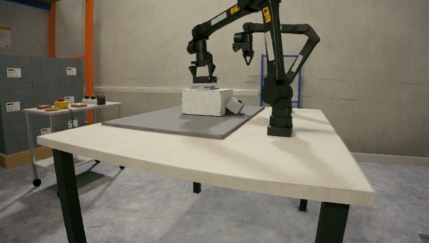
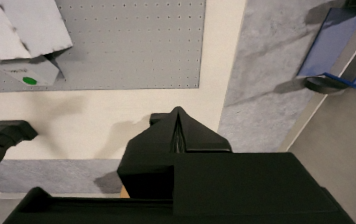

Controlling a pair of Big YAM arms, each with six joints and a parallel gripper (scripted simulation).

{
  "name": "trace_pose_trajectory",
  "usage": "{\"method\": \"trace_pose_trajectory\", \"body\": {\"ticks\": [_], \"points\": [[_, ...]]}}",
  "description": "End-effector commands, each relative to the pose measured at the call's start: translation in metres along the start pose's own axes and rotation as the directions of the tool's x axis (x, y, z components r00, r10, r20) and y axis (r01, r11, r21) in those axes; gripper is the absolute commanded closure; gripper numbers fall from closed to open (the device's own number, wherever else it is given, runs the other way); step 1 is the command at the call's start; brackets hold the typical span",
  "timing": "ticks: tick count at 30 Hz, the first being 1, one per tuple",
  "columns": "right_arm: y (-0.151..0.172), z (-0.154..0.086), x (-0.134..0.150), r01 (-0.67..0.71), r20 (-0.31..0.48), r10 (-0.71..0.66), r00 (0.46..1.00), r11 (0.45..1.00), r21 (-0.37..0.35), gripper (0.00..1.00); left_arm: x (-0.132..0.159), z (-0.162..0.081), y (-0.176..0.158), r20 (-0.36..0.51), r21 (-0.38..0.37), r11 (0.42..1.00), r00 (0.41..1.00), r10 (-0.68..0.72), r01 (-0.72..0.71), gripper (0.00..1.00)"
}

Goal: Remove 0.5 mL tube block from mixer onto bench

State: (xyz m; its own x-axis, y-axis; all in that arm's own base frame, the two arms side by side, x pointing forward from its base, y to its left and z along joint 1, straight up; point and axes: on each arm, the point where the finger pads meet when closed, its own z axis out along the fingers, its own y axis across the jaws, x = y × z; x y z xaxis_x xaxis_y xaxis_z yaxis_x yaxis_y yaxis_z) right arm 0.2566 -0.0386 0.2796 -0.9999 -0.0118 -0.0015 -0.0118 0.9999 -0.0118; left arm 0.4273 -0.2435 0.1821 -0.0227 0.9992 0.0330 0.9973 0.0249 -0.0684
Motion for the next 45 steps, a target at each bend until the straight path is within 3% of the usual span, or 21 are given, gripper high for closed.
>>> {"method": "trace_pose_trajectory", "body": {"ticks": [1, 20, 33, 45], "points": [[0.0, -0.022, -0.009, -0.004, 0.049, 0.004, 0.999, 1.0, 0.008, 1.0, -0.007, -0.073, 0.012, 0.079, -0.125, 0.992, 0.997, -0.005, 0.015, 1.0], [0.0, -0.022, -0.008, -0.003, 0.048, 0.003, 0.999, 1.0, 0.008, 1.0, -0.016, -0.048, 0.027, 0.072, -0.119, 0.993, 0.997, -0.006, 0.015, 1.0], [0.0, -0.023, -0.008, -0.003, 0.047, 0.002, 0.999, 1.0, 0.008, 1.0, -0.015, -0.06, 0.013, 0.072, -0.131, 0.991, 0.997, 0.006, 0.004, 1.0], [0.0, -0.023, -0.008, -0.002, 0.046, 0.002, 0.999, 1.0, 0.008, 1.0, -0.004, -0.049, 0.012, 0.072, -0.122, 0.992, 0.997, -0.014, 0.023, 1.0]]}}
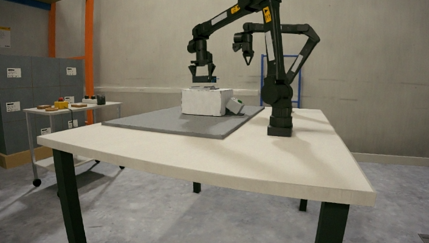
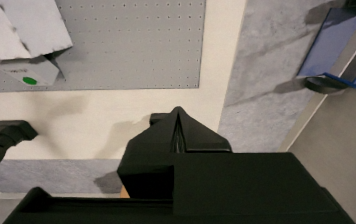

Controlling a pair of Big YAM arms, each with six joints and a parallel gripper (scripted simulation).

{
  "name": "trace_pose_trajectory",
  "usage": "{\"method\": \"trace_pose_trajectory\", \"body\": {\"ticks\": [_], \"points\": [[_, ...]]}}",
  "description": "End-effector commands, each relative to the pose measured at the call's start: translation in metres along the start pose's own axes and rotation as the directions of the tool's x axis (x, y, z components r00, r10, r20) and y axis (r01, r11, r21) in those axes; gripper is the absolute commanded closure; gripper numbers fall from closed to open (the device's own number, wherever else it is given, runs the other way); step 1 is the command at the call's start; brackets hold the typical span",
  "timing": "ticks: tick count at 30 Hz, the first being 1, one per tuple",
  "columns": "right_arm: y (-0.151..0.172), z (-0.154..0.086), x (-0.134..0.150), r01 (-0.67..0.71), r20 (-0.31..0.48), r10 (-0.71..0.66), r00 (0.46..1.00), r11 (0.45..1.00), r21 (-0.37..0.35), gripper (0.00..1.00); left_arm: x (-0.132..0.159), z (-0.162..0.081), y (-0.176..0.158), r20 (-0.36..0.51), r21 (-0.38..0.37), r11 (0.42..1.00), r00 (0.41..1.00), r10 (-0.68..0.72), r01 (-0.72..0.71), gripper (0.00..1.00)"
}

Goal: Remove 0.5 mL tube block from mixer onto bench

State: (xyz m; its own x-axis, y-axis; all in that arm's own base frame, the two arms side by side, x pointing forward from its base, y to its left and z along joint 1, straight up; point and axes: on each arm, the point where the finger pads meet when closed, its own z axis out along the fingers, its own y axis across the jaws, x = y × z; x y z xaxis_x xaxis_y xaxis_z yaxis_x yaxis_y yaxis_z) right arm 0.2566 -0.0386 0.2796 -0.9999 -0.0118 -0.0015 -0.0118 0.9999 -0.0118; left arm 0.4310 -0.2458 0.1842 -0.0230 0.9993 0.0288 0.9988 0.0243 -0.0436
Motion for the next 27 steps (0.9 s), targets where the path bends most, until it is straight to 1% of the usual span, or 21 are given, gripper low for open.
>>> {"method": "trace_pose_trajectory", "body": {"ticks": [1, 7, 14, 18, 22, 27], "points": [[0.0, -0.023, -0.008, -0.002, 0.046, 0.002, 0.999, 1.0, 0.008, 1.0, 0.0, -0.045, 0.008, 0.064, -0.091, 0.996, 0.998, -0.017, 0.023, 1.0], [0.0, -0.023, -0.008, -0.002, 0.045, 0.002, 0.999, 1.0, 0.008, 1.0, 0.006, -0.04, -0.001, 0.045, -0.06, 0.998, 0.999, -0.018, 0.021, 1.0], [0.0, -0.023, -0.008, -0.002, 0.045, 0.002, 0.999, 1.0, 0.008, 1.0, -0.005, -0.055, -0.002, 0.059, -0.085, 0.996, 0.998, 0.002, 0.003, 1.0], [0.0, -0.023, -0.008, -0.002, 0.045, 0.001, 0.999, 1.0, 0.008, 1.0, -0.006, -0.056, -0.001, 0.061, -0.088, 0.996, 0.998, 0.002, 0.003, 1.0], [0.0, -0.024, -0.008, -0.002, 0.044, 0.001, 0.999, 1.0, 0.008, 1.0, -0.009, -0.05, 0.005, 0.06, -0.089, 0.996, 0.998, 0.002, 0.004, 1.0], [0.0, -0.024, -0.008, -0.001, 0.044, 0.001, 0.999, 1.0, 0.008, 1.0, -0.011, -0.053, 0.01, 0.07, -0.117, 0.993, 0.998, 0.003, 0.006, 1.0]]}}
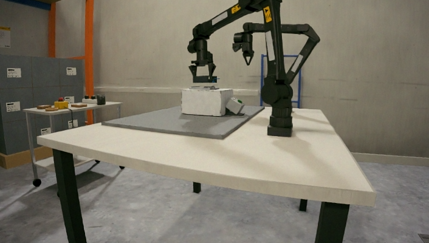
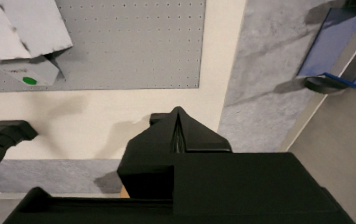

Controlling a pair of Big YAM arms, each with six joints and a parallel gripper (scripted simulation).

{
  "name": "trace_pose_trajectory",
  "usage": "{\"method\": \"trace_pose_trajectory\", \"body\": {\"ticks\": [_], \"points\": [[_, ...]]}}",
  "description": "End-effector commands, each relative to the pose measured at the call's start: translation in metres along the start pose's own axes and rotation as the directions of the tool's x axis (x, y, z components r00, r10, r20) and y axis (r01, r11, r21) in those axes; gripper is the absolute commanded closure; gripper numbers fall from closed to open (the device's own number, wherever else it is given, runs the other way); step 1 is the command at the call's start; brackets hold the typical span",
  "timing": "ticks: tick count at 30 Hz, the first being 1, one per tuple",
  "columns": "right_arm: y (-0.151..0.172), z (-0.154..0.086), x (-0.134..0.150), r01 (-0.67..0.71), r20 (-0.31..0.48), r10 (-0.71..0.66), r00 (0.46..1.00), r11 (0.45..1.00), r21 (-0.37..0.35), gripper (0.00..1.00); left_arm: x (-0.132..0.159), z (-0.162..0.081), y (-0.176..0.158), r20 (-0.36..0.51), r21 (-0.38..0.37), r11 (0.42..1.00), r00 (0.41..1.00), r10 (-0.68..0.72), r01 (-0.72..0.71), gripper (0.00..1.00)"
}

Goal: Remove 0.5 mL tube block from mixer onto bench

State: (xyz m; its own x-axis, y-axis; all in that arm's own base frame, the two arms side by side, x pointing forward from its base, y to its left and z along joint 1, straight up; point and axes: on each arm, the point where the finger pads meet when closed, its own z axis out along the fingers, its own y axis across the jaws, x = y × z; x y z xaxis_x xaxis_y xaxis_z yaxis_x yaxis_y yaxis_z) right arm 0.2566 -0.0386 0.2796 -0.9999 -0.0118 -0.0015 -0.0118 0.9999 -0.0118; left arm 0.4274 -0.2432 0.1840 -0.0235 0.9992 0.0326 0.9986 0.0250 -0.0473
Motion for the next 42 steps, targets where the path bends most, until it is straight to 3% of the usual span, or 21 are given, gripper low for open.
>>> {"method": "trace_pose_trajectory", "body": {"ticks": [1, 11, 23, 30, 37, 42], "points": [[0.0, -0.024, -0.008, -0.001, 0.044, 0.001, 0.999, 1.0, 0.008, 1.0, -0.014, -0.054, 0.015, 0.076, -0.125, 0.992, 0.997, 0.004, 0.006, 1.0], [0.0, -0.024, -0.008, -0.001, 0.043, 0.001, 0.999, 1.0, 0.008, 1.0, -0.014, -0.058, 0.013, 0.079, -0.135, 0.991, 0.997, 0.003, 0.008, 1.0], [0.0, -0.024, -0.009, -0.001, 0.046, 0.0, 0.999, 1.0, 0.008, 1.0, -0.008, -0.046, 0.004, 0.064, -0.113, 0.994, 0.998, 0.001, 0.006, 1.0], [0.0, -0.025, -0.009, -0.001, 0.047, 0.0, 0.999, 1.0, 0.009, 1.0, -0.011, -0.057, 0.009, 0.08, -0.147, 0.989, 0.997, 0.003, 0.009, 1.0], [0.0, -0.025, -0.01, 0.0, 0.048, 0.0, 0.999, 1.0, 0.009, 1.0, -0.009, -0.034, 0.005, 0.052, -0.106, 0.994, 0.999, 0.0, 0.006, 1.0], [0.0, -0.025, -0.01, 0.0, 0.049, 0.0, 0.999, 1.0, 0.009, 1.0, -0.012, -0.034, 0.01, 0.058, -0.109, 0.994, 0.998, 0.0, 0.006, 1.0]]}}
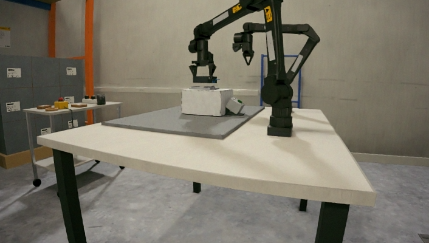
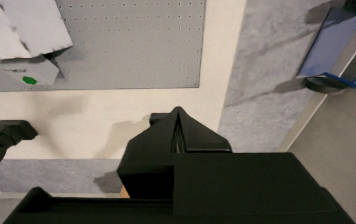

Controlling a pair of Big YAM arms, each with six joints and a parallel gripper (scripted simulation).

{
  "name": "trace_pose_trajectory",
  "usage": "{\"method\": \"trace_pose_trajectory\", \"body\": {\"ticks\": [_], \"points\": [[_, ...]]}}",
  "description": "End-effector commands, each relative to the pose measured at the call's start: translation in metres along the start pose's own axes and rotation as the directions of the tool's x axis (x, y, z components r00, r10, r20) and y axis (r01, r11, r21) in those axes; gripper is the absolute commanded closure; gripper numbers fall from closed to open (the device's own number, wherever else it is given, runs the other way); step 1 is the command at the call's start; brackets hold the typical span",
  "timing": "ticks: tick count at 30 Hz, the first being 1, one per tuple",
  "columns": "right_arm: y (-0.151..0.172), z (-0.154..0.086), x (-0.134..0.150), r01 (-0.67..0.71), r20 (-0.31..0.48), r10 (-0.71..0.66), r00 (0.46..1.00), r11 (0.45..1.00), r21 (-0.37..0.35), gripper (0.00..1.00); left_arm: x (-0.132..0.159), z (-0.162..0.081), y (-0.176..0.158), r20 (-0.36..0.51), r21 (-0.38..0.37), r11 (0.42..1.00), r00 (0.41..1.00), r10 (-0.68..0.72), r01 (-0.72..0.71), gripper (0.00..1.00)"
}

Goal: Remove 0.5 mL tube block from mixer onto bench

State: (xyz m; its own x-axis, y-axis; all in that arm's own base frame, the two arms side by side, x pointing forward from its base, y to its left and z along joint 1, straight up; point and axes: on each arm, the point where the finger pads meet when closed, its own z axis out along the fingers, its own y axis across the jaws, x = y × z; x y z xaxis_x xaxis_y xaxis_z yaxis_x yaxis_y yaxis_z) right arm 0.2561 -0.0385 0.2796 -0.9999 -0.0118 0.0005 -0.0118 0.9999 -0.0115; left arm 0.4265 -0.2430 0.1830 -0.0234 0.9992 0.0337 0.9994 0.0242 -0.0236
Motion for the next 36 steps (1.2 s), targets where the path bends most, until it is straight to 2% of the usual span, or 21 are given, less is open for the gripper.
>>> {"method": "trace_pose_trajectory", "body": {"ticks": [1, 20, 22, 30, 36], "points": [[0.0, -0.025, -0.01, 0.0, 0.051, 0.0, 0.999, 1.0, 0.009, 1.0, -0.014, -0.035, 0.012, 0.063, -0.083, 0.997, 0.998, -0.001, 0.006, 1.0], [0.0, -0.026, -0.011, 0.0, 0.055, -0.001, 0.999, 1.0, 0.01, 1.0, -0.005, -0.038, 0.018, 0.044, -0.064, 0.998, 0.999, -0.018, 0.021, 1.0], [0.0, -0.026, -0.011, 0.0, 0.055, -0.001, 0.998, 1.0, 0.01, 1.0, 0.001, -0.038, 0.017, 0.007, -0.066, 0.998, 1.0, -0.003, 0.003, 1.0], [0.0, -0.026, -0.012, 0.001, 0.056, -0.001, 0.998, 1.0, 0.01, 1.0, 0.032, -0.041, 0.01, 0.041, -0.091, 0.996, 0.999, 0.008, -0.004, 1.0], [0.0, -0.026, -0.012, 0.001, 0.057, -0.001, 0.998, 1.0, 0.01, 1.0, 0.033, -0.043, 0.003, 0.043, -0.104, 0.994, 0.999, 0.032, -0.027, 1.0]]}}
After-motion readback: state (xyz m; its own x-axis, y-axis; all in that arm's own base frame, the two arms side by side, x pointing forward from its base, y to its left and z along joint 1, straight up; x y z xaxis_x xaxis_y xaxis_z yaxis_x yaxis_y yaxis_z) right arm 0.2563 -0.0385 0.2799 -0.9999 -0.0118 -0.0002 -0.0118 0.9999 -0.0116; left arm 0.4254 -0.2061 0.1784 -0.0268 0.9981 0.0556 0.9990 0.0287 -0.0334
